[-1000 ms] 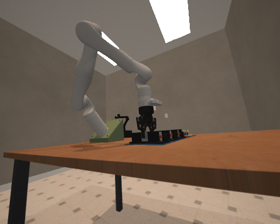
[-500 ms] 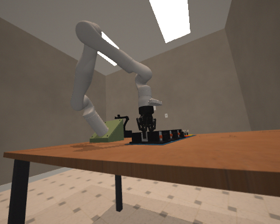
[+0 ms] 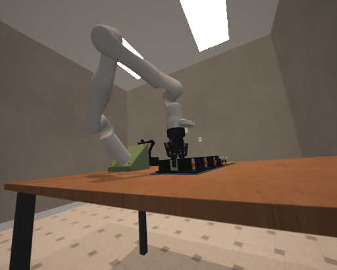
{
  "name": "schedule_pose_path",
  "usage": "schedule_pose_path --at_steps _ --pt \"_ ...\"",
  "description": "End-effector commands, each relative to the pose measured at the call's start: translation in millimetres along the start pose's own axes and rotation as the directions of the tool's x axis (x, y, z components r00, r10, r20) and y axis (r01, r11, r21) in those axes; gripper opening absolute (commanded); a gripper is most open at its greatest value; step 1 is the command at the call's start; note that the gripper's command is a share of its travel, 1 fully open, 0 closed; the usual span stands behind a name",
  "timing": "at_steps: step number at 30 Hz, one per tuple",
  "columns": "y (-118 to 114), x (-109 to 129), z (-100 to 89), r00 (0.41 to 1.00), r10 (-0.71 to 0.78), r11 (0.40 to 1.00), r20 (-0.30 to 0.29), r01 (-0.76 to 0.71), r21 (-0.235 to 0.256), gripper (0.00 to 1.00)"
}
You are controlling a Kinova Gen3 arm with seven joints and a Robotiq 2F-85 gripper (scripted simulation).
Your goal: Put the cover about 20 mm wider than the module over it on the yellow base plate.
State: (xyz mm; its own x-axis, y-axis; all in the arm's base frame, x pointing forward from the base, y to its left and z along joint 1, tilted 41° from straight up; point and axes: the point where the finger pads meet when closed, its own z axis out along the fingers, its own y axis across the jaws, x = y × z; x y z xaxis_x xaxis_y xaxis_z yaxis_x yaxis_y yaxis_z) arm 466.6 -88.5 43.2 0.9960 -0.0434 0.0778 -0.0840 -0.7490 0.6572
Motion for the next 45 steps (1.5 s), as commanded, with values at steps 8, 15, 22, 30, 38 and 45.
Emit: schedule_pose_path --at_steps 8,15,22,30,38,45 --pt "-0.1 0.4 -0.5 1.000 0.000 1.000 -0.001 0.000 0.000 0.00" --pt "-0.1 0.4 -0.5 1.000 0.000 1.000 -0.001 0.000 0.000 0.00" --pt "-0.1 0.4 -3.5 1.000 0.000 1.000 -0.001 0.000 0.000 0.00" --pt "-0.1 0.4 -27.5 1.000 0.000 1.000 -0.001 0.000 0.000 0.00" --pt "-0.1 0.4 -30.5 1.000 0.000 1.000 -0.001 0.000 0.000 0.00" --pt "-0.1 0.3 -51.1 1.000 0.000 1.000 -0.001 0.000 0.000 0.00"
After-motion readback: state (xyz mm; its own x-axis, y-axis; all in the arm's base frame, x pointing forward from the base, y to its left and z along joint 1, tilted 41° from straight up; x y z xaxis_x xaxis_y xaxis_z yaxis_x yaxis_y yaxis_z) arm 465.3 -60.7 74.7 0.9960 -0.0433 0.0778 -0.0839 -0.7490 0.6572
